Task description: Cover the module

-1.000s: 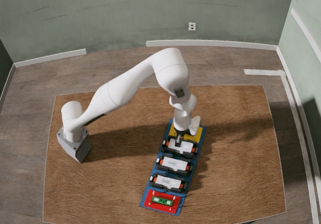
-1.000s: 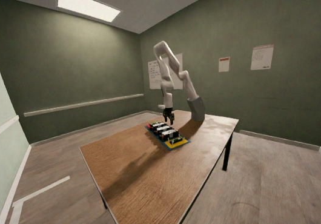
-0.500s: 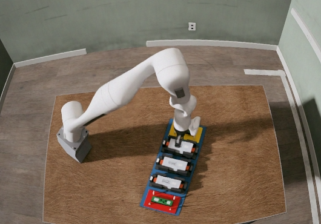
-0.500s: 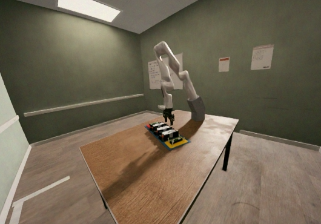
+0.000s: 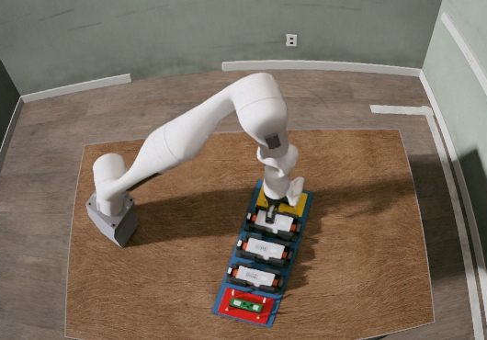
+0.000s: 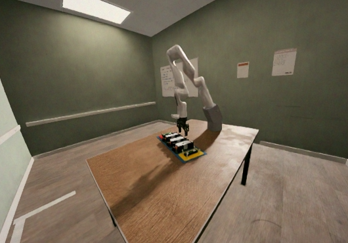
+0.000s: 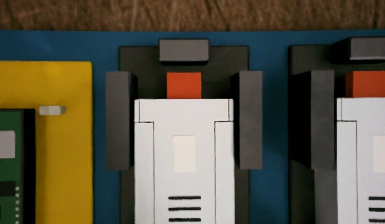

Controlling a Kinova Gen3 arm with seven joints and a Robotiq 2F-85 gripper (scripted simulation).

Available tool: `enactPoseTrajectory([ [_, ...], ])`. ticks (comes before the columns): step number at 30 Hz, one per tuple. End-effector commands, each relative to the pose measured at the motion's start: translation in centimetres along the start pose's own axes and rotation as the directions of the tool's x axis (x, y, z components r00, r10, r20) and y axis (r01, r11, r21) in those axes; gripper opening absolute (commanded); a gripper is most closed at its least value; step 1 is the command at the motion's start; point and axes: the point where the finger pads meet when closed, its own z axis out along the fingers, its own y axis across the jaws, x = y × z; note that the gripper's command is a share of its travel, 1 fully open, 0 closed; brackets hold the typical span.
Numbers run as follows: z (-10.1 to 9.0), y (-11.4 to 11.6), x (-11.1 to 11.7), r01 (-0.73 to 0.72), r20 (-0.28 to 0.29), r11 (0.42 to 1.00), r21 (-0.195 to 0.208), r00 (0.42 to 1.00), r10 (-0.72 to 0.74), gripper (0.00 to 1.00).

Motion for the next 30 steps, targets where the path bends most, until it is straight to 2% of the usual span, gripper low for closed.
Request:
enactPoseTrajectory([
  [1,-0.1,0.0,0.1,0.0,-0.001,1.0,0.001,1.0,0.0,1.0],
  [2,-0.1,0.0,0.1,0.0,-0.001,1.0,0.001,1.0,0.0,1.0],
  [12,0.2,5.9,0.1,0.0,-0.001,1.0,0.001,1.0,0.0,1.0],
  [19,0.2,5.9,0.1,0.0,-0.001,1.0,0.001,1.0,0.0,1.0],
  [29,0.5,11.9,0.0,0.0,-0.001,1.0,0.001,1.0,0.0,1.0],
  [30,0.5,11.9,0.0,0.0,-0.001,1.0,0.001,1.0,0.0,1.0],
])
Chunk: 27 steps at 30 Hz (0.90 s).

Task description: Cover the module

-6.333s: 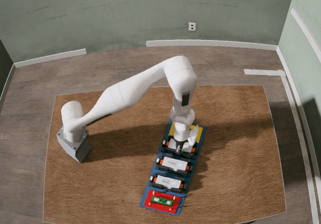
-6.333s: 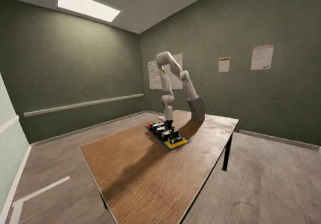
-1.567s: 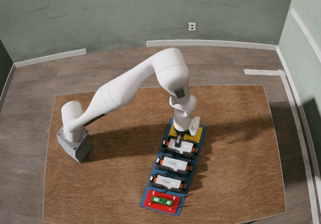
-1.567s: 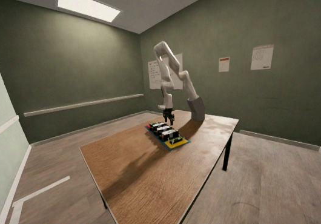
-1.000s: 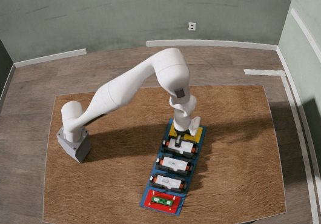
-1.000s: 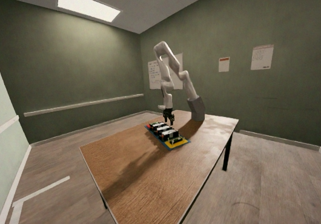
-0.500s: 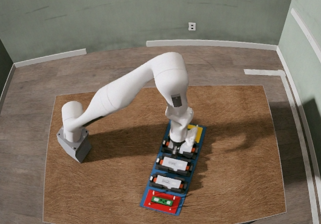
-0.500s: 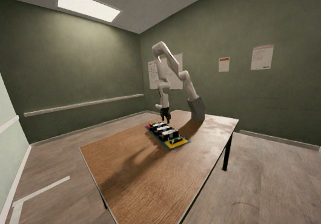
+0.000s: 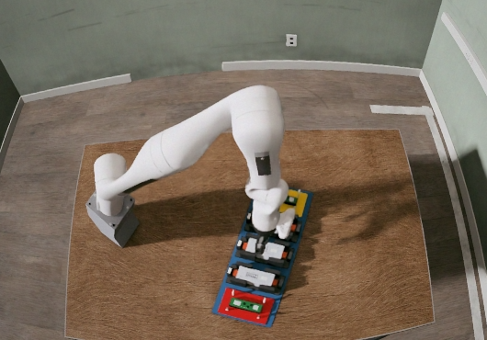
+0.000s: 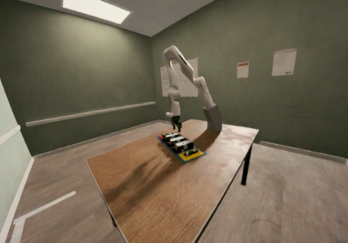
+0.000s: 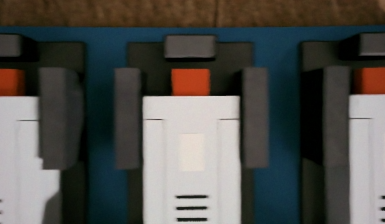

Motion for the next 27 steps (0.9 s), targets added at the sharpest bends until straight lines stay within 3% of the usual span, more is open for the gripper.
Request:
enactPoseTrajectory([
  [1,0.03,1.33,0.09,0.001,-0.005,1.0,0.002,1.0,0.0,1.0],
  [27,0.03,1.53,0.13,0.0,-0.005,1.0,0.002,1.0,0.0,1.0],
])
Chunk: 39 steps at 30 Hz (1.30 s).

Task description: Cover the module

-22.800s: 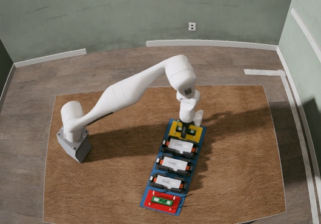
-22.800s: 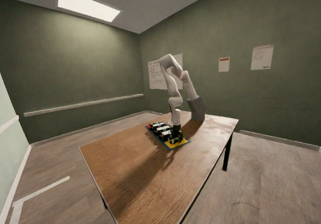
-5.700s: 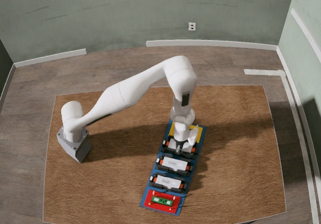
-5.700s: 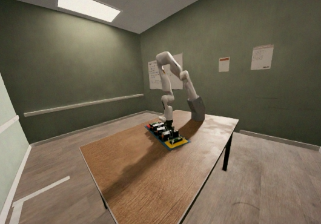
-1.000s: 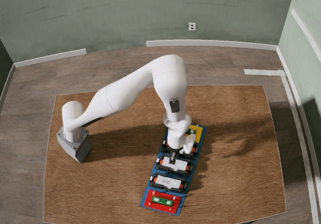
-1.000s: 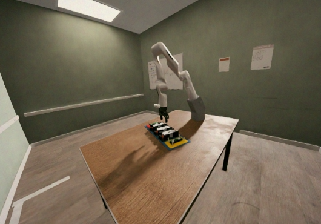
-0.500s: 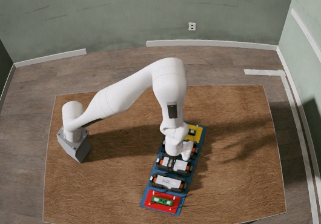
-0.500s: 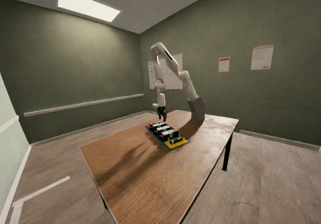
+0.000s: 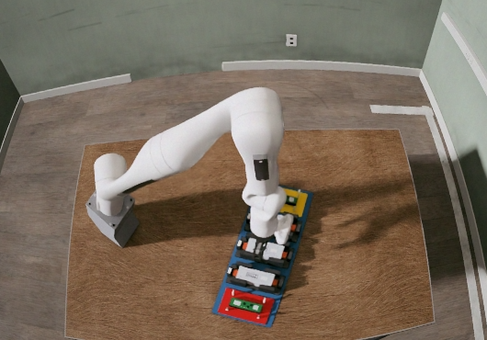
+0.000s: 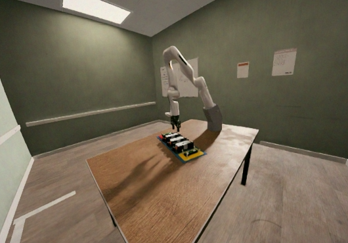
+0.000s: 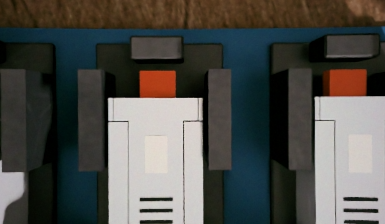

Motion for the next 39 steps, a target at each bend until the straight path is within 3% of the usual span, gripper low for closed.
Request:
enactPoseTrajectory([
  [1,-0.1,-0.3,0.1,0.0,-0.001,1.0,0.001,1.0,0.0,1.0],
  [39,0.4,-1.5,0.1,0.0,-0.001,1.0,0.001,1.0,0.0,1.0],
])
